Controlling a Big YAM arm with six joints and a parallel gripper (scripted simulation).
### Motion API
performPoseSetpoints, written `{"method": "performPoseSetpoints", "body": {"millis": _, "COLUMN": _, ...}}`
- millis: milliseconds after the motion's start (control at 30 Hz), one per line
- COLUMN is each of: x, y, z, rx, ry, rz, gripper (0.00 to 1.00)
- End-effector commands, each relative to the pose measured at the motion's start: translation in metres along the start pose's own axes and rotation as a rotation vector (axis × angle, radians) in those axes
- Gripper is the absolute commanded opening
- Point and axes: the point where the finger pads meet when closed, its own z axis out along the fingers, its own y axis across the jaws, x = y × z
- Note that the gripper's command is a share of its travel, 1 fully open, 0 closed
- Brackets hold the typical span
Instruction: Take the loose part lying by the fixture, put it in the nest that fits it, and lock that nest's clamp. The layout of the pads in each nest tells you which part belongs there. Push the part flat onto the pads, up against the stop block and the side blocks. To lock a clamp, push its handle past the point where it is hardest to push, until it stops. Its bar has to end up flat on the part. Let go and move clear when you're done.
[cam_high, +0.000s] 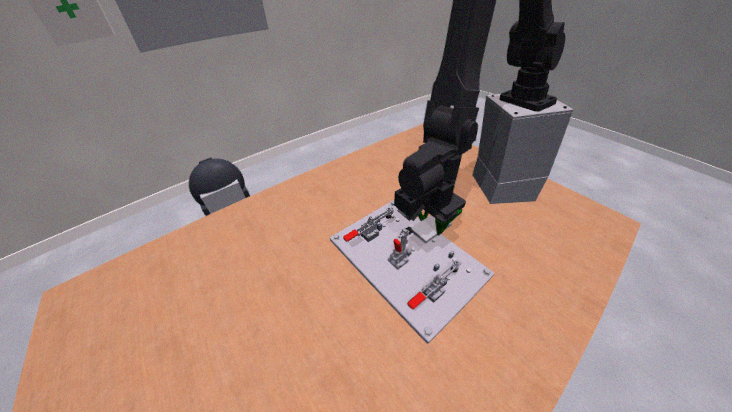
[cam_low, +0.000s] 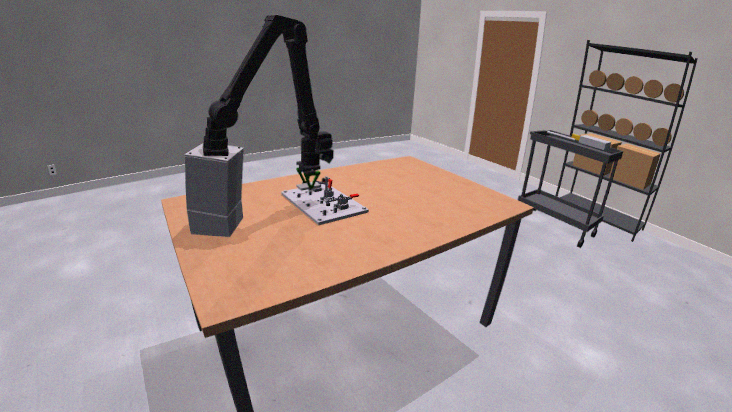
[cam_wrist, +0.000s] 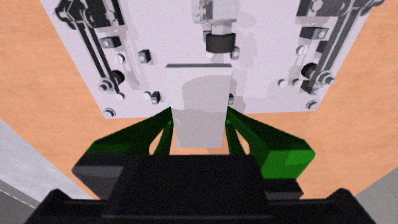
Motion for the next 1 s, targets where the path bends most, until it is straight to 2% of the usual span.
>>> {"method": "performPoseSetpoints", "body": {"millis": 0, "x": -0.0068, "y": -0.0084, "z": -0.0077, "rx": -0.006, "ry": -0.026, "rz": -0.036, "gripper": 0.0}}
{"method": "performPoseSetpoints", "body": {"millis": 100, "x": -0.0082, "y": -0.0048, "z": -0.0064, "rx": -0.007, "ry": -0.027, "rz": -0.049, "gripper": 0.0}}
{"method": "performPoseSetpoints", "body": {"millis": 300, "x": -0.0085, "y": -0.0146, "z": -0.0067, "rx": -0.004, "ry": -0.026, "rz": -0.036, "gripper": 0.0}}
{"method": "performPoseSetpoints", "body": {"millis": 967, "x": -0.0084, "y": -0.0116, "z": -0.0069, "rx": -0.004, "ry": -0.027, "rz": -0.045, "gripper": 0.0}}
